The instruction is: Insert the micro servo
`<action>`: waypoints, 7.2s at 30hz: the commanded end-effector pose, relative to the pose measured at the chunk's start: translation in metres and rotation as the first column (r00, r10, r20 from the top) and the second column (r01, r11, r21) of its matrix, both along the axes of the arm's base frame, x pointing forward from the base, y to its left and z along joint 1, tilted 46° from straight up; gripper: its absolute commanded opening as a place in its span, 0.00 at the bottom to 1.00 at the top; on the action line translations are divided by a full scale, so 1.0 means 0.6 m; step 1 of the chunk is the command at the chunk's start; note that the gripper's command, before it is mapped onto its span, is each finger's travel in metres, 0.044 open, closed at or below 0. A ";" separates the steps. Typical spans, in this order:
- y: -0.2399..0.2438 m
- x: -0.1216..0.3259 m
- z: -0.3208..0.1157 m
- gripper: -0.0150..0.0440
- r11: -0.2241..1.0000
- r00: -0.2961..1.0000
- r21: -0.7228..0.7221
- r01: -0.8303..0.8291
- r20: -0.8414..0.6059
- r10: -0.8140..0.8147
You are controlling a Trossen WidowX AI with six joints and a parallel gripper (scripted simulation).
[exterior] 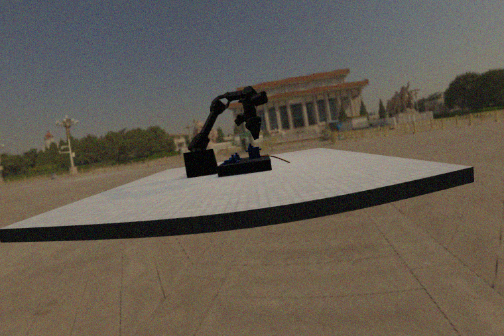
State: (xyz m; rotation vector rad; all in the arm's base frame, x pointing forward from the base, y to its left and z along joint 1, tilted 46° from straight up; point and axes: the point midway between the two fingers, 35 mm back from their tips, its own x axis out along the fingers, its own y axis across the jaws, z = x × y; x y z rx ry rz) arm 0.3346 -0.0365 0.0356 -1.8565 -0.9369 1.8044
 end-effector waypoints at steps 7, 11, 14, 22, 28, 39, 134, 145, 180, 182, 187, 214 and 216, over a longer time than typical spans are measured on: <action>0.034 -0.009 0.027 1.00 0.999 0.988 0.000 0.039 -0.150 -0.038; 0.042 -0.010 0.020 1.00 0.999 0.988 0.000 0.039 -0.149 -0.038; 0.057 -0.013 0.004 1.00 0.999 0.988 0.001 0.039 -0.149 -0.038; 0.068 -0.015 -0.005 1.00 0.999 0.988 0.001 0.039 -0.149 -0.038; 0.078 -0.017 -0.015 1.00 0.999 0.988 0.002 0.039 -0.149 -0.038; 0.089 -0.019 -0.025 0.82 0.999 0.988 0.002 0.039 -0.149 -0.038; 0.036 -0.067 0.002 0.25 0.575 0.266 -0.266 -0.773 0.687 0.676; 0.036 -0.067 0.002 0.25 0.378 -0.109 -0.455 -0.807 0.742 0.661; 0.036 -0.067 0.002 0.25 -0.034 -0.956 -0.956 -0.293 0.292 0.043; 0.036 -0.067 0.002 0.25 -0.038 -0.968 -0.968 -0.249 0.249 -0.002; 0.036 -0.067 0.002 0.25 -0.039 -0.972 -0.972 -0.233 0.234 -0.019; 0.014 -0.236 0.012 0.25 -0.040 -0.970 -0.970 -0.240 0.241 -0.018; 0.012 -0.247 0.012 0.25 -0.040 -0.970 -0.970 -0.240 0.241 -0.018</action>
